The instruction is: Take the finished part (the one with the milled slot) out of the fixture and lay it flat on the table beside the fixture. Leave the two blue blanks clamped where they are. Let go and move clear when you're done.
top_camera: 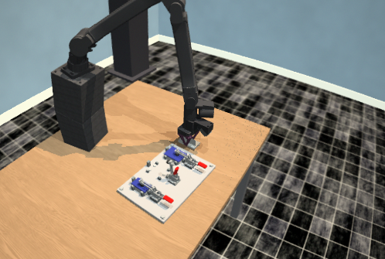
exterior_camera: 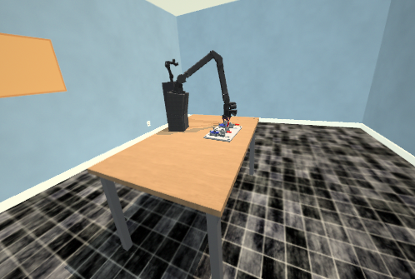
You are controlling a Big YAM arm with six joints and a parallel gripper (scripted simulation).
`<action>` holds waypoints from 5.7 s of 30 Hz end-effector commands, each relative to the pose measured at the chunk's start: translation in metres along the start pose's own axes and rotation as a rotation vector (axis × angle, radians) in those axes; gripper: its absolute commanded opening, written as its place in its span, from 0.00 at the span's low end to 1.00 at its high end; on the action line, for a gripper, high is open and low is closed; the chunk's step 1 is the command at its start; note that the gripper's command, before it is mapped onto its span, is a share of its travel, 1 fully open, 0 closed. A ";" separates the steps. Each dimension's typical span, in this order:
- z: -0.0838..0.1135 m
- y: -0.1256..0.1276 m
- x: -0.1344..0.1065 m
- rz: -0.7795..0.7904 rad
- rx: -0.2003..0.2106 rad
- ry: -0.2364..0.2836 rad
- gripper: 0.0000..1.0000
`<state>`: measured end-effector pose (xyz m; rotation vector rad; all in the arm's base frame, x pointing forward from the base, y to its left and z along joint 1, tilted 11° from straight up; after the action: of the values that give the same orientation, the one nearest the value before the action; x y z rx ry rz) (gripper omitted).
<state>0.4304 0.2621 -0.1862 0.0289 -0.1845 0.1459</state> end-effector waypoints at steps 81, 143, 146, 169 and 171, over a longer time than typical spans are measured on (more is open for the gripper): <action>-0.011 -0.004 0.006 -0.006 0.004 -0.010 0.00; -0.010 -0.003 0.009 -0.007 0.001 -0.004 0.00; -0.010 -0.003 0.009 -0.007 0.001 -0.004 0.00; -0.009 -0.007 -0.001 -0.007 -0.006 0.013 0.00; -0.009 -0.007 -0.002 -0.007 -0.007 0.015 0.00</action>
<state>0.4327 0.2632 -0.1926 0.0290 -0.1849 0.1459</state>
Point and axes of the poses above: the point where the finger pads meet when closed, its own z axis back along the fingers, its own y axis across the jaws, x = y × z, the point moved 8 cm from there along z, back along the fingers, and after that the axes turned 10 degrees about z, right-handed, at the moved point
